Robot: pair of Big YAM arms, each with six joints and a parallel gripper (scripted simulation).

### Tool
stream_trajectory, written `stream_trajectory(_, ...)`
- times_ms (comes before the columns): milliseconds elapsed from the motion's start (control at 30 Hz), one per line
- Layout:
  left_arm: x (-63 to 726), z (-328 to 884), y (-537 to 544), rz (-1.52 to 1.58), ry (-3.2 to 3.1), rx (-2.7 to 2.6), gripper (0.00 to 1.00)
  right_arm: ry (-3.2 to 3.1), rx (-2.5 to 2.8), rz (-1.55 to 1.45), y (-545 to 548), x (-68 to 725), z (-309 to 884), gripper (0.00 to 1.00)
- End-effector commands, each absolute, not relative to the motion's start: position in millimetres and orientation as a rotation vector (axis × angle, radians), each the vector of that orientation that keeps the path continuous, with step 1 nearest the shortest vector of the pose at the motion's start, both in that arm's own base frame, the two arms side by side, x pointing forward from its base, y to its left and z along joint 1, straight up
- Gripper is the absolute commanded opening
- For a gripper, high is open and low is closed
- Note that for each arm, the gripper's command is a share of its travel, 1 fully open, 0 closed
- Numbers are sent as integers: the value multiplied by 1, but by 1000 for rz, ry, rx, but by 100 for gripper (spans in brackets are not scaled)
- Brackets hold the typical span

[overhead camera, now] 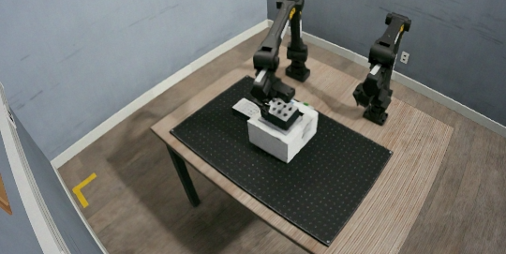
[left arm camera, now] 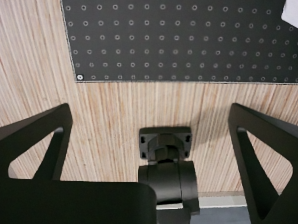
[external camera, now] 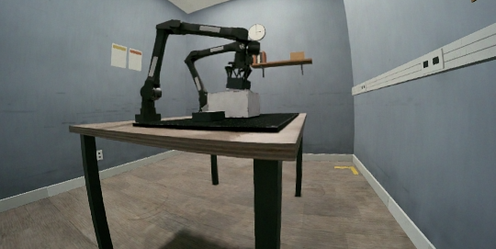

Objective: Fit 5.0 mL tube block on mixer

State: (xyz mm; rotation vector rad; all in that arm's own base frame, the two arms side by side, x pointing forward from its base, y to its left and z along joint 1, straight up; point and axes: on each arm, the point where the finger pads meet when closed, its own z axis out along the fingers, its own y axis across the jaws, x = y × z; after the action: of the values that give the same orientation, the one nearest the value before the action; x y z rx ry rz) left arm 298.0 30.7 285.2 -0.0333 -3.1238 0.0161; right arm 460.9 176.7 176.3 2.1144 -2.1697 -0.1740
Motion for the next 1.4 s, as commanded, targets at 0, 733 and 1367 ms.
stream_trajectory(0,308,296,36,11,-3145,-3,100,-2241,2223,-111,190,486,227,0)
stream_trajectory(733,313,305,36,9,-3161,-4,100,-2235,2227,-110,190,485,228,0)
stream_trajectory(1367,319,309,37,5,-3186,-4,100,-2210,2153,-129,183,483,197,0)
